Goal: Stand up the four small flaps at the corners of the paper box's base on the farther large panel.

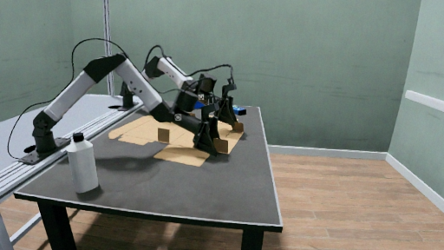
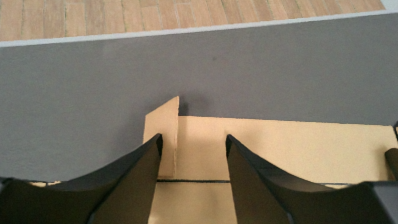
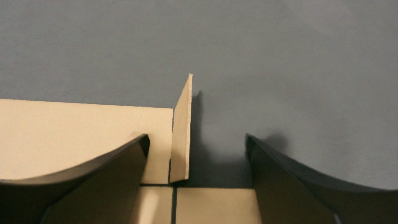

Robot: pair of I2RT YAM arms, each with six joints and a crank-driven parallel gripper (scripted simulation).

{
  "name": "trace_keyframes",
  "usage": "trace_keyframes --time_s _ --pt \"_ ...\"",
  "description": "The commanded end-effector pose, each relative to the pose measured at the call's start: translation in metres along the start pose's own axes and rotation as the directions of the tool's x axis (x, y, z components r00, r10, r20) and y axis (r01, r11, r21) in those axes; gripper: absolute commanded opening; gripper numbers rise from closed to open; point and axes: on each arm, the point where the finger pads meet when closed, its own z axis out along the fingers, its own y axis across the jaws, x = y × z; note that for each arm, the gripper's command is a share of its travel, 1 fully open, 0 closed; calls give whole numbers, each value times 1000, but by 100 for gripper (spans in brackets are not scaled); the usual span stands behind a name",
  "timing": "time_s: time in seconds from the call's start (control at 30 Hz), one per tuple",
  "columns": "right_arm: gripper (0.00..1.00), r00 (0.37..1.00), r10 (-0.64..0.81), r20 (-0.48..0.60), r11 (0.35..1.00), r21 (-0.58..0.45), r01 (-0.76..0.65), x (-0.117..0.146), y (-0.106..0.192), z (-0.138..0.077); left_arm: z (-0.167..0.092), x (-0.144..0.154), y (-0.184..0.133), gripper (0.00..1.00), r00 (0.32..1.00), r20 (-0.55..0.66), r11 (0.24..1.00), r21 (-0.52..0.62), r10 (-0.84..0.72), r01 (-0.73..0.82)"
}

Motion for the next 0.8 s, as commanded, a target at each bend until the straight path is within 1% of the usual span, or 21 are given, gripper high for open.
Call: trace_keyframes --time_s 0.0,0.33,0.6,0.67,0.7,0.73,0.77 --pt "81 999 -31 -26 1000 -4 31 15 8 2 7 7 -9 51 1000 6 1000 3 -8 8" --pt "81 999 -31 -26 1000 -4 31 15 8 2 9 9 -13 51 1000 19 1000 6 -12 12" --pt "81 999 -31 -26 1000 -4 31 15 8 2 15 28 -19 51 1000 14 1000 4 -11 11" --pt "81 999 -31 -26 1000 -4 31 15 8 2 15 28 -19 51 1000 14 1000 4 -11 11" --pt "81 999 -31 -26 1000 -4 31 15 8 2 15 35 -18 51 1000 -4 1000 0 -4 4" --pt "81 999 -31 -26 1000 -4 31 15 8 2 16 35 -19 51 1000 2 1000 2 -7 7" --pt "81 999 -31 -26 1000 -4 31 15 8 2 15 29 -12 51 1000 -5 1000 0 -5 5"
